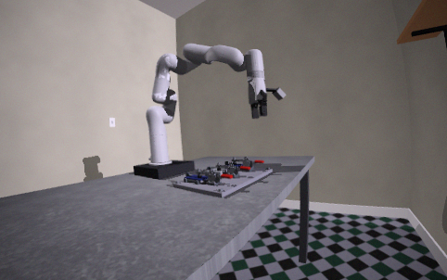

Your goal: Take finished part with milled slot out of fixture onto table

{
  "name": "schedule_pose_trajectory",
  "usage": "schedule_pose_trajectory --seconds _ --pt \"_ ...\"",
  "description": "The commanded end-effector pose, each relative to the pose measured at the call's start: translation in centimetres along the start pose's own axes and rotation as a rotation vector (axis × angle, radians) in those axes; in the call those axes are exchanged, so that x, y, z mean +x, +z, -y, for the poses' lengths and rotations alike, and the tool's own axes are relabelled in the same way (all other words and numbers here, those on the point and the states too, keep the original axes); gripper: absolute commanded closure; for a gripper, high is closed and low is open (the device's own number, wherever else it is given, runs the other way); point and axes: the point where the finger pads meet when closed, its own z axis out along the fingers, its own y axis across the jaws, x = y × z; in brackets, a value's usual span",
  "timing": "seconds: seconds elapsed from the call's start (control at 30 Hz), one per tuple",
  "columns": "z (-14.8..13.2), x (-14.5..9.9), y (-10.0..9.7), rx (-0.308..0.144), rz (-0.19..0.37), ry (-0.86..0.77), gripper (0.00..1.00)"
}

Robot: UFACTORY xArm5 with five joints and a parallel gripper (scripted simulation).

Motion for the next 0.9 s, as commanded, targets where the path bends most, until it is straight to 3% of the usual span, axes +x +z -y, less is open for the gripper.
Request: schedule_pose_trajectory --seconds 0.0,0.87 --pt "-0.05 0.09 -0.2 -0.002 -0.004 0.0 0.0" --pt "-0.12 -0.22 -0.19 -0.002 -0.004 0.014 0.0"
